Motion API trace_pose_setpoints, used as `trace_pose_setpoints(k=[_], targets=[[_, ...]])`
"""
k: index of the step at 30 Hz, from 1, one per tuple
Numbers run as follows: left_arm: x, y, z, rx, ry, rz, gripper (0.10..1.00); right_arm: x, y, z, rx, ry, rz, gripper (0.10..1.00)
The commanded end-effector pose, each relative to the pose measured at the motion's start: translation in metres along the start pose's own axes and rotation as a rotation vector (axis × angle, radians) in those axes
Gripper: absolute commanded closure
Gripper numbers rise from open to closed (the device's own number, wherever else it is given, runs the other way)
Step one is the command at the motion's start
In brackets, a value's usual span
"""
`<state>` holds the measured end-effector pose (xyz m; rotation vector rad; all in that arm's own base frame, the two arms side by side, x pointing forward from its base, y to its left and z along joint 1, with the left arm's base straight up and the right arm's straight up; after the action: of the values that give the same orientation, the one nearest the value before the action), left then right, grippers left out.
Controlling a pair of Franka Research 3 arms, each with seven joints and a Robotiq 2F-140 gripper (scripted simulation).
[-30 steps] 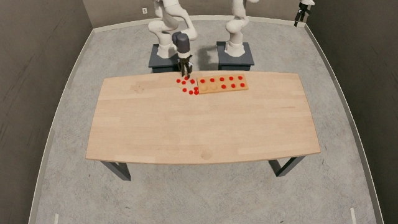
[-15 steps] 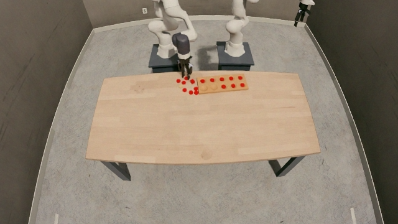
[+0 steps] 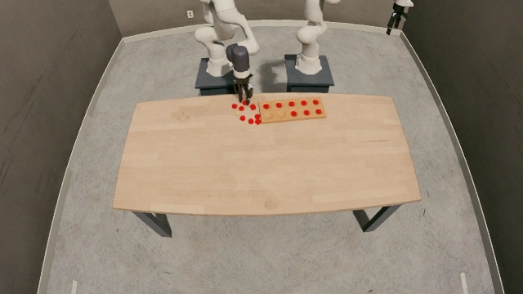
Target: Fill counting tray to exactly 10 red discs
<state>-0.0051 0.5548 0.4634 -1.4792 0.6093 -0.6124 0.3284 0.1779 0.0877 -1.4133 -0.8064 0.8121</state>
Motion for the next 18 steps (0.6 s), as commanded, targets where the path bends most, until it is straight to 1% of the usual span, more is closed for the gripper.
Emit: trace_pose_setpoints(k=[1,17,18], targets=[[-0.0007,0.0004,-0.0012,-0.004,-0.008,0.000,0.098,0.0006,0.0006,-0.0006,-0.003,0.007,-0.002,0.747],[-0.0007,0.0004,-0.0012,-0.004,-0.008,0.000,0.098,0.0006,0.0007,-0.0006,-0.003,0.007,-0.002,0.747],[-0.0007,0.0004,-0.0012,-0.004,-0.008,0.000,0.098,0.0006,0.0007,-0.0006,-0.003,0.007,-0.002,0.999]])
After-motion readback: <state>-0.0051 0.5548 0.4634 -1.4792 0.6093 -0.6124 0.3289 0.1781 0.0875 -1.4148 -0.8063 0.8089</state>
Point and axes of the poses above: on each arm, the point where the finger pads meet when closed, its own y axis out along the fingers, its own x axis across the jaws, z = x × y, the point moved 5 cm from there along -y, back along the fingers
